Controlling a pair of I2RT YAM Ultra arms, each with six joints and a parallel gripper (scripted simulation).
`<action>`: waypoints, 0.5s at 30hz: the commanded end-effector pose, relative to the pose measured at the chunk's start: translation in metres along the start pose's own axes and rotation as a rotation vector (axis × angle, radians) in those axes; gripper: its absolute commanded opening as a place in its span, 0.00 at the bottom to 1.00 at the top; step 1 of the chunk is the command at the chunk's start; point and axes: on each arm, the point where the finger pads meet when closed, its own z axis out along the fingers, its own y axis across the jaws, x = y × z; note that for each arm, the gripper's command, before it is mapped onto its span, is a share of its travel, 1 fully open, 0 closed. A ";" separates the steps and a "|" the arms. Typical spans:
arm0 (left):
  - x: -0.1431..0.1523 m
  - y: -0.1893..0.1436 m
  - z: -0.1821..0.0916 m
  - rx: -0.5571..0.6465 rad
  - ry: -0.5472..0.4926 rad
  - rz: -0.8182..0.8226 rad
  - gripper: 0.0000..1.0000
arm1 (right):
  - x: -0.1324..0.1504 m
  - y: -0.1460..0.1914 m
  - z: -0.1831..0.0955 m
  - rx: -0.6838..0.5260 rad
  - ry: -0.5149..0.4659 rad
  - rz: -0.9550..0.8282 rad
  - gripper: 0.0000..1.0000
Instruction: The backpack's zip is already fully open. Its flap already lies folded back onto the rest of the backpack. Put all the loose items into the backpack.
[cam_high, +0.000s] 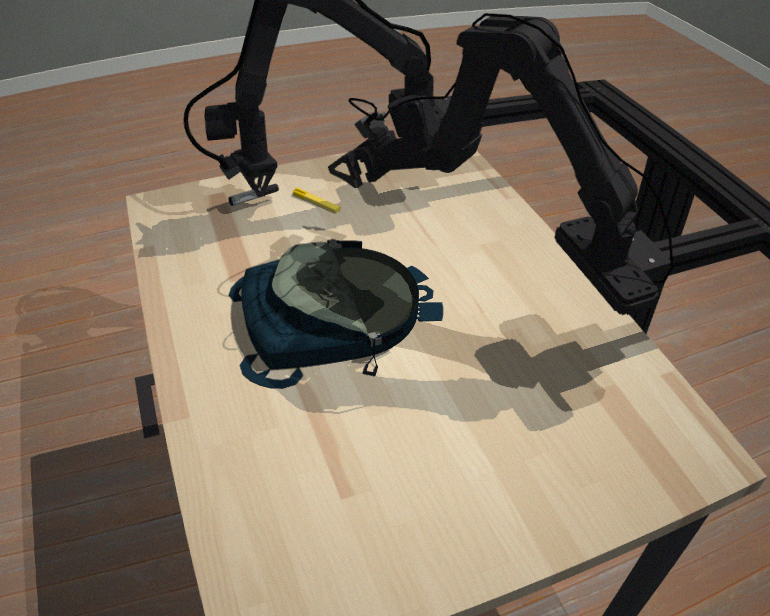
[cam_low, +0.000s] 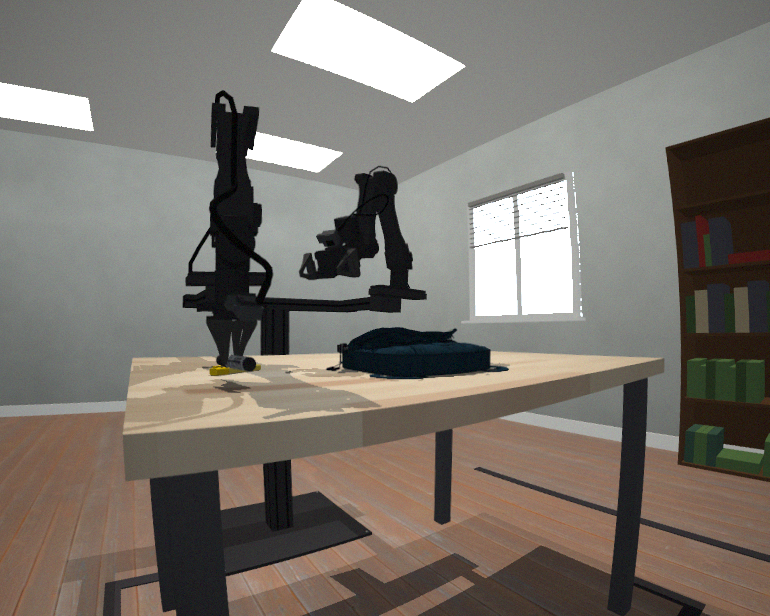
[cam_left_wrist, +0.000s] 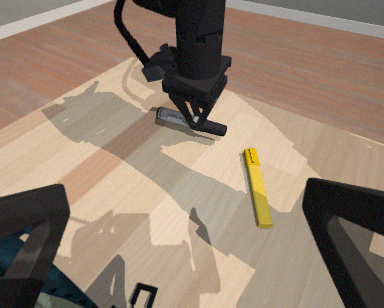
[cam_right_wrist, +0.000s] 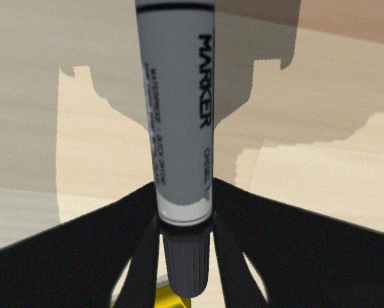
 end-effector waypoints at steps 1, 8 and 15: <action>-0.013 -0.003 0.004 0.006 -0.031 -0.002 1.00 | 0.002 0.005 -0.021 -0.002 0.006 -0.003 0.15; -0.013 -0.003 0.004 0.006 -0.031 -0.002 1.00 | 0.003 0.005 -0.065 -0.002 0.006 -0.003 0.15; -0.009 -0.004 0.005 0.022 -0.002 0.017 1.00 | -0.001 0.004 -0.087 0.002 -0.004 -0.005 0.15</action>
